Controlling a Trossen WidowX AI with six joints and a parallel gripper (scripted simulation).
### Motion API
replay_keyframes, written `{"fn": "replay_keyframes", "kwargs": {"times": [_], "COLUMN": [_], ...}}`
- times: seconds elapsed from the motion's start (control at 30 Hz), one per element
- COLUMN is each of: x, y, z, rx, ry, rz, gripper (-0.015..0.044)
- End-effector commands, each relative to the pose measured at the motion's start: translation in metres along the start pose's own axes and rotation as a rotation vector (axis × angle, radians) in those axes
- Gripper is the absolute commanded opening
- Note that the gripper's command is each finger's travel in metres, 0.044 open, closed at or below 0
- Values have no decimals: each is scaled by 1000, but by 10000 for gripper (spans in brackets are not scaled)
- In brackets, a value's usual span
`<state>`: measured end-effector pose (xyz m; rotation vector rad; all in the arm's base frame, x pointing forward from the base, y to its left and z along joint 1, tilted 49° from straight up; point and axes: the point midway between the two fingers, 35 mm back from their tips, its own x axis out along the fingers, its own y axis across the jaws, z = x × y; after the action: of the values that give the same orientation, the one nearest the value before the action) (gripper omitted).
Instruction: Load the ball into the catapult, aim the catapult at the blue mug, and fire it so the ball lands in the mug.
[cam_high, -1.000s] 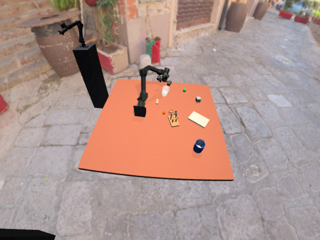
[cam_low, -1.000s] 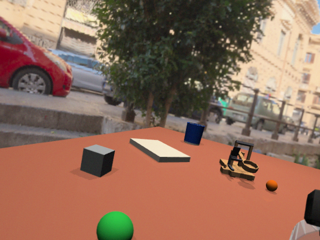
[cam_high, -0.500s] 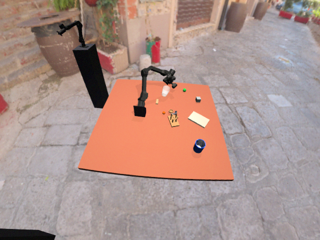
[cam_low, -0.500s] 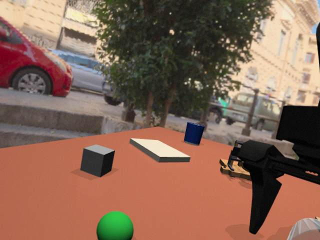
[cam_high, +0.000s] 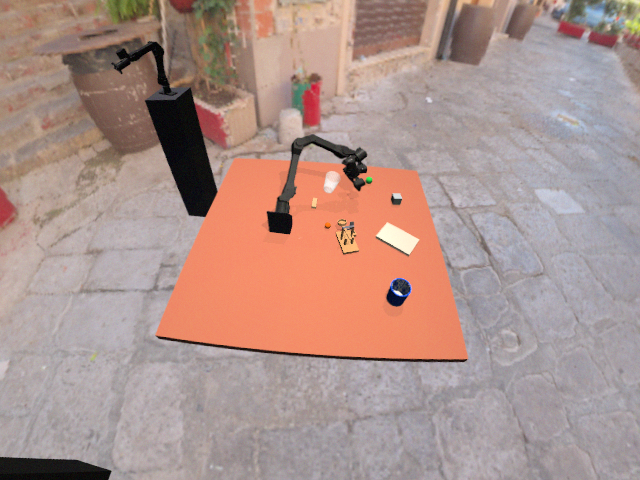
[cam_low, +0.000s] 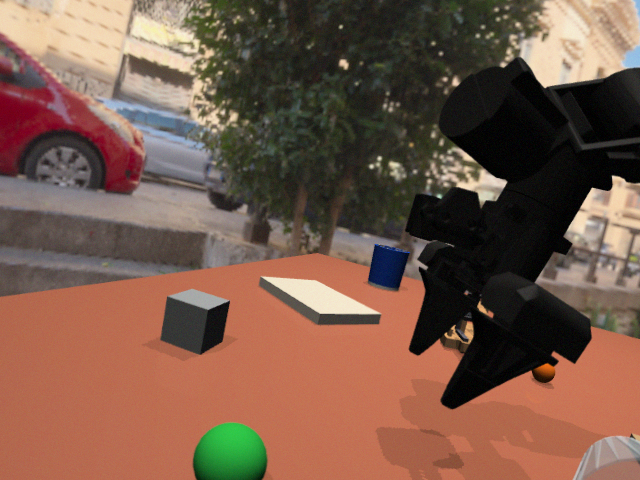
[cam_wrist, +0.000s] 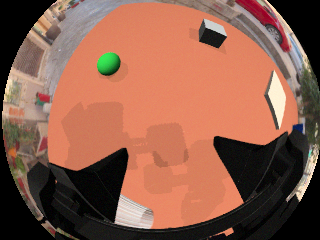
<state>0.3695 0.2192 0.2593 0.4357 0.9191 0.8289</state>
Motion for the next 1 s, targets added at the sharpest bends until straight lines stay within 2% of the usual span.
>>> {"fn": "replay_keyframes", "kwargs": {"times": [0.0,0.47,0.97], "x": [2,-16,-57], "y": [-33,-165,-280], "z": [3,-17,-72], "rx": [97,532,1026], "ry": [16,93,179], "rz": [-55,-238,-320], "gripper": [440,440,440]}}
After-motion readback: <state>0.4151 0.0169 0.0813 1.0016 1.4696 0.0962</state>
